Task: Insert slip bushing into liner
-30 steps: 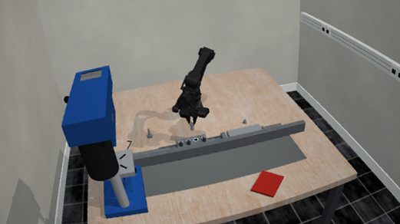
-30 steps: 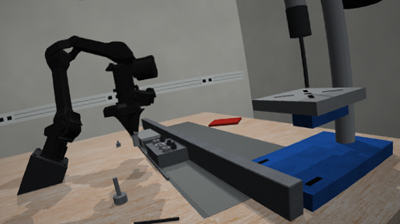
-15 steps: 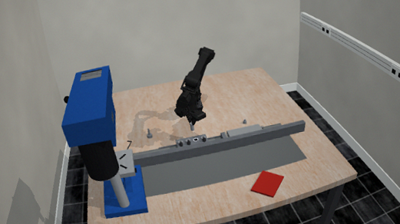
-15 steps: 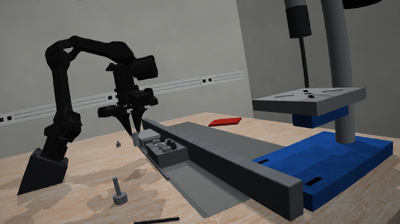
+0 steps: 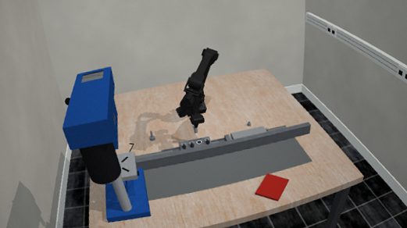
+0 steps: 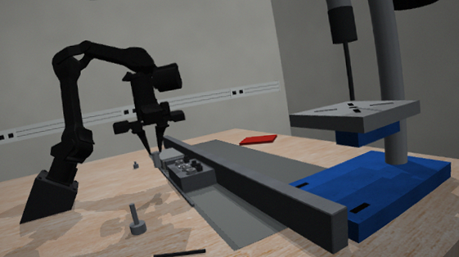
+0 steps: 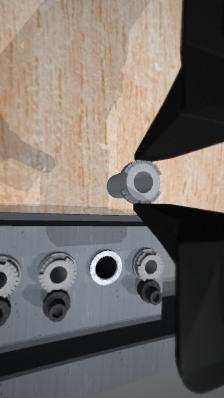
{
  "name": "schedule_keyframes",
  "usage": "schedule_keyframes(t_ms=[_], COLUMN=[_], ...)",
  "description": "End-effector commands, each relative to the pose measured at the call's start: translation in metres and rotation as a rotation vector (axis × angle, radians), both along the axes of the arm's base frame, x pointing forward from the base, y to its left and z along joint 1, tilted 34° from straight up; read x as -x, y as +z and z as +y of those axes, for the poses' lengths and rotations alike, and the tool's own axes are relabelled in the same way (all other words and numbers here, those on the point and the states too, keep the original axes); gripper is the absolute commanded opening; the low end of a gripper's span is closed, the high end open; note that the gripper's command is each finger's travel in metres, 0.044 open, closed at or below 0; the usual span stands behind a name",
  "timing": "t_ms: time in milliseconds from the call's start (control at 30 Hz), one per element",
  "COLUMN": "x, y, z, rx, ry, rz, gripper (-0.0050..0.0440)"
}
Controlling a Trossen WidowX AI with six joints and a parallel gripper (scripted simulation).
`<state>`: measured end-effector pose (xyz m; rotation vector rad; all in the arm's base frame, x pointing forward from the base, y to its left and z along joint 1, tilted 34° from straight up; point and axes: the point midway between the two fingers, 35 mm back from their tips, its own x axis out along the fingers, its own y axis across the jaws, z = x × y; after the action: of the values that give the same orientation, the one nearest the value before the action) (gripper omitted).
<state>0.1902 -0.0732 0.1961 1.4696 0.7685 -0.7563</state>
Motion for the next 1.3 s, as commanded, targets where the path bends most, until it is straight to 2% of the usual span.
schedule_keyframes(t_ms=[0,1067,1267], x=[-0.006,-0.058,-0.059], y=[0.009,0.035,0.036], z=[-0.002,-0.005,-0.004], rx=[0.001,-0.003,-0.006], ry=[-0.022,-0.028,-0.027], rz=[-0.015,-0.021,-0.02], gripper=[-0.005,-0.005,-0.005])
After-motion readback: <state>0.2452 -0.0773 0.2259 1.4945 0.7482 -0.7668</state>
